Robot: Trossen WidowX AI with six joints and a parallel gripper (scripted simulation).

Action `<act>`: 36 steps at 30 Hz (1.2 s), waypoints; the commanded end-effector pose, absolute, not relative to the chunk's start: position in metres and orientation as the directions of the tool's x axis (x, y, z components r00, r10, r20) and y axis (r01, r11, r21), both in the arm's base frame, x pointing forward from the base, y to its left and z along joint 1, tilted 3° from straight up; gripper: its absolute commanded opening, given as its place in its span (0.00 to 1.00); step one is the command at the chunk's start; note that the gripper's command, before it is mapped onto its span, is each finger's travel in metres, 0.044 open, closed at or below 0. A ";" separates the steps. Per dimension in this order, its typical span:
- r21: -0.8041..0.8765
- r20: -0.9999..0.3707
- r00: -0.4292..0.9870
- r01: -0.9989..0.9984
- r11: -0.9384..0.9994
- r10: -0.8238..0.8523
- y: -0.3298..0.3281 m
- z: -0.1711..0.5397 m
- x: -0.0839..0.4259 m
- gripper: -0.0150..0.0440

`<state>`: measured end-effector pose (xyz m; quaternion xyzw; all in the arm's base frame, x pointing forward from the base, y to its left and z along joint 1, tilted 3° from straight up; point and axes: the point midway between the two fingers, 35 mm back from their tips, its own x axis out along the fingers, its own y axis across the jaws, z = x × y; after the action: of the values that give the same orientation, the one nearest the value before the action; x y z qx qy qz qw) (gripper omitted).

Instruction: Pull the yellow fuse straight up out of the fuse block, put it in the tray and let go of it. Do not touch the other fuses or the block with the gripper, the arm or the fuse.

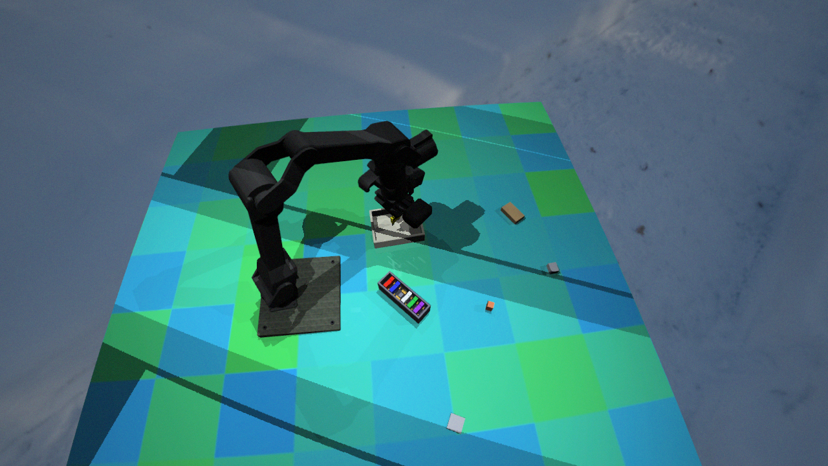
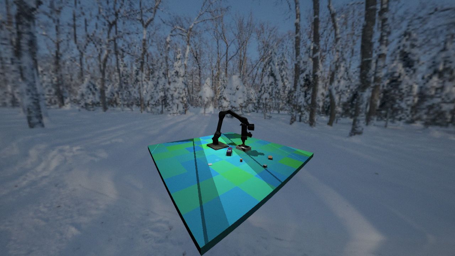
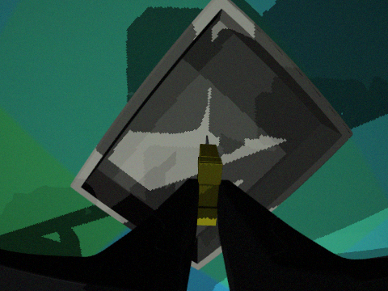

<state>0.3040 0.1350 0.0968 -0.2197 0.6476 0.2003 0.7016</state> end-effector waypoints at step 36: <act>-0.048 -0.997 0.077 -0.567 0.822 -0.005 0.135 0.133 0.301 0.81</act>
<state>0.3008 0.1348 0.1328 -0.2205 0.6488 0.2009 0.7001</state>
